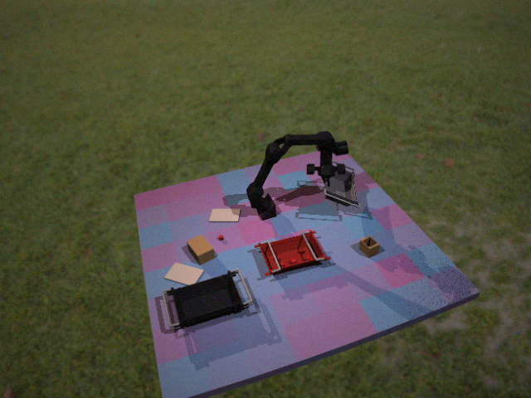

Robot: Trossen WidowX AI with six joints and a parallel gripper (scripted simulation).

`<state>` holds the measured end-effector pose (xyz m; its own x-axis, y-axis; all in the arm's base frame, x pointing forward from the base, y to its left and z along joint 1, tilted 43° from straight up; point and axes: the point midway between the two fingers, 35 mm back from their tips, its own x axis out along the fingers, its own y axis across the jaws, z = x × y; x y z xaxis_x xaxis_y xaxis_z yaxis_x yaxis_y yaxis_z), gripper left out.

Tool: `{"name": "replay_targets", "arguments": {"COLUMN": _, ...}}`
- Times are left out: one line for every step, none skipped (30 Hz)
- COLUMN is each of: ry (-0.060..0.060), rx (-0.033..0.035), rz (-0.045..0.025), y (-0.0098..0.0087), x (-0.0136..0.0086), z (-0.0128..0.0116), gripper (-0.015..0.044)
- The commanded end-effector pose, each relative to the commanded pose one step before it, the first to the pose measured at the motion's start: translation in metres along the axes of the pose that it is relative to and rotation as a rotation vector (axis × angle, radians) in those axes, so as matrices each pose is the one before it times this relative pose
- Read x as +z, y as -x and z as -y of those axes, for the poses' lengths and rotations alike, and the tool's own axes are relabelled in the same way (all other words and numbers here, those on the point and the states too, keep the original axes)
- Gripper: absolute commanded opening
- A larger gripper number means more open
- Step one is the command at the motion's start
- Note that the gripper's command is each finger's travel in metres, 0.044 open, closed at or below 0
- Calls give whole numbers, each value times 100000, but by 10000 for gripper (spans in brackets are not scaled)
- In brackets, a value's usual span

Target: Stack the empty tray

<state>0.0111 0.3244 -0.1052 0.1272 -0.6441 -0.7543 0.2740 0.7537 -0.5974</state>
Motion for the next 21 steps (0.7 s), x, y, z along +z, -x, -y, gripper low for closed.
{"name": "replay_targets", "arguments": {"ry": -485, "rx": 3567, "rz": -929, "y": 2057, "x": -206, "z": -853, "gripper": 0}}
{"name": "replay_targets", "arguments": {"ry": 4, "rx": 159, "rz": -44, "y": 264, "x": -24, "z": -125, "gripper": 0}}
{"name": "replay_targets", "arguments": {"ry": 5, "rx": 158, "rz": -44, "y": 262, "x": -23, "z": -121, "gripper": 0}}
{"name": "replay_targets", "arguments": {"ry": 5, "rx": 158, "rz": -44, "y": 260, "x": -22, "z": -116, "gripper": 0}}
{"name": "replay_targets", "arguments": {"ry": 5, "rx": 157, "rz": -44, "y": 259, "x": -21, "z": -112, "gripper": 0}}
{"name": "replay_targets", "arguments": {"ry": 5, "rx": 157, "rz": -44, "y": 257, "x": -20, "z": -107, "gripper": 0}}
{"name": "replay_targets", "arguments": {"ry": 5, "rx": 157, "rz": -44, "y": 255, "x": -19, "z": -103, "gripper": 0}}
{"name": "replay_targets", "arguments": {"ry": 5, "rx": 156, "rz": -44, "y": 253, "x": -18, "z": -98, "gripper": 0}}
{"name": "replay_targets", "arguments": {"ry": 5, "rx": 156, "rz": -44, "y": 251, "x": -17, "z": -93, "gripper": 0}}
{"name": "replay_targets", "arguments": {"ry": 4, "rx": 126, "rz": -36, "y": 202, "x": -13, "z": -73, "gripper": 0}}
{"name": "replay_targets", "arguments": {"ry": 3, "rx": 76, "rz": -21, "y": 122, "x": -7, "z": -43, "gripper": 0}}
{"name": "replay_targets", "arguments": {"ry": 1, "rx": 25, "rz": -7, "y": 40, "x": -2, "z": -14, "gripper": 0}}
{"name": "replay_targets", "arguments": {"ry": 0, "rx": 0, "rz": 0, "y": 0, "x": 0, "z": 0, "gripper": 0}}
{"name": "replay_targets", "arguments": {"ry": 0, "rx": 0, "rz": 0, "y": 0, "x": 0, "z": 0, "gripper": 0}}
{"name": "replay_targets", "arguments": {"ry": 0, "rx": 0, "rz": 0, "y": 0, "x": 0, "z": 0, "gripper": 0}}
{"name": "replay_targets", "arguments": {"ry": 0, "rx": 0, "rz": 0, "y": 0, "x": 0, "z": 0, "gripper": 0}}
{"name": "replay_targets", "arguments": {"ry": 0, "rx": 0, "rz": 0, "y": 0, "x": 0, "z": 0, "gripper": 0}}
{"name": "replay_targets", "arguments": {"ry": 0, "rx": 0, "rz": 0, "y": 0, "x": 0, "z": 0, "gripper": 0}}
{"name": "replay_targets", "arguments": {"ry": 0, "rx": 0, "rz": 0, "y": 0, "x": 0, "z": 0, "gripper": 0}}
{"name": "replay_targets", "arguments": {"ry": 0, "rx": 0, "rz": 0, "y": 0, "x": 0, "z": 0, "gripper": 0}}
{"name": "replay_targets", "arguments": {"ry": 0, "rx": 0, "rz": 0, "y": 0, "x": 0, "z": 0, "gripper": 0}}
